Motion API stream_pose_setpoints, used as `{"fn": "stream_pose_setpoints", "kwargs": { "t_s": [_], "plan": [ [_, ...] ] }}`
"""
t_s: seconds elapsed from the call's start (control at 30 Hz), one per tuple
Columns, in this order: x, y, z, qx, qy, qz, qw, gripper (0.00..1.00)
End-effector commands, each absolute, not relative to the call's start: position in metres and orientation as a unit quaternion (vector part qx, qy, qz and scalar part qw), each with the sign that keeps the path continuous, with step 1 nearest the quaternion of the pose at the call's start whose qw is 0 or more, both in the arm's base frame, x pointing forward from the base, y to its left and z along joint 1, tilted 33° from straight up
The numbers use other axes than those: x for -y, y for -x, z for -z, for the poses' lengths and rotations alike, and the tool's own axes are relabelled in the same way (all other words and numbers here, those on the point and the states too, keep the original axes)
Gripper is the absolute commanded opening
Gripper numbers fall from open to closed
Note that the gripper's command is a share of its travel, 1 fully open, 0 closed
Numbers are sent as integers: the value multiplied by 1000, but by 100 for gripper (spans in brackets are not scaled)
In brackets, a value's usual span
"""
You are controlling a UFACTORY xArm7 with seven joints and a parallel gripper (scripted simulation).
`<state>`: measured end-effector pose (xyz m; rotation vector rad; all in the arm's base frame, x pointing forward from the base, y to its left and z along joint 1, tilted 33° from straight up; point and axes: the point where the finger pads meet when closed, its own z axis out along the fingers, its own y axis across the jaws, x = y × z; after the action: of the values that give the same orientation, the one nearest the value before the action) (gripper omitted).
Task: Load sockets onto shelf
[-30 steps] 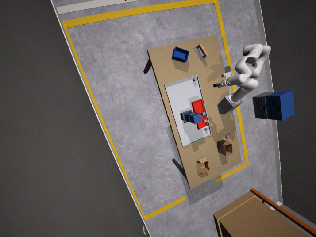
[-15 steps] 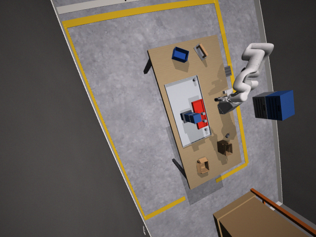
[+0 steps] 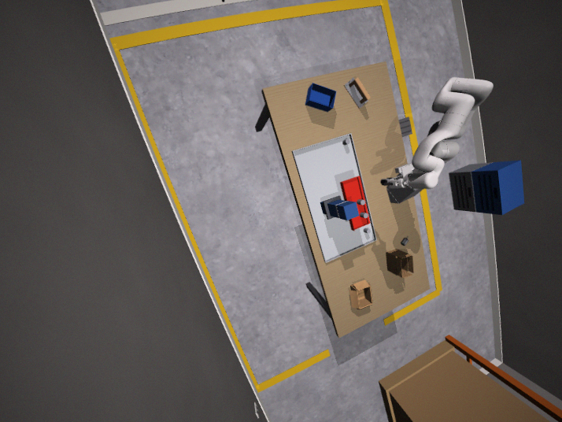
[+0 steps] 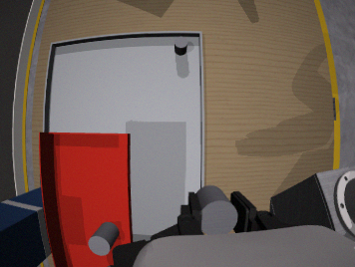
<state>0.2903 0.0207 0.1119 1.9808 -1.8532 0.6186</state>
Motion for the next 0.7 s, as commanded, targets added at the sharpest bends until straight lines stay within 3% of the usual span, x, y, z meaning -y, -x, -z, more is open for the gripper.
{"fn": "stream_pose_setpoints", "kwargs": {
  "t_s": [0.0,0.13,0.33,0.67],
  "plan": [
    [-25,-303,-108,662,-696,-202,191,0],
    [-28,-325,-104,673,-686,-190,198,0],
    [-34,-406,-112,696,-663,-216,173,0],
    [-35,-426,-118,697,-659,-231,162,0]
  ]
}}
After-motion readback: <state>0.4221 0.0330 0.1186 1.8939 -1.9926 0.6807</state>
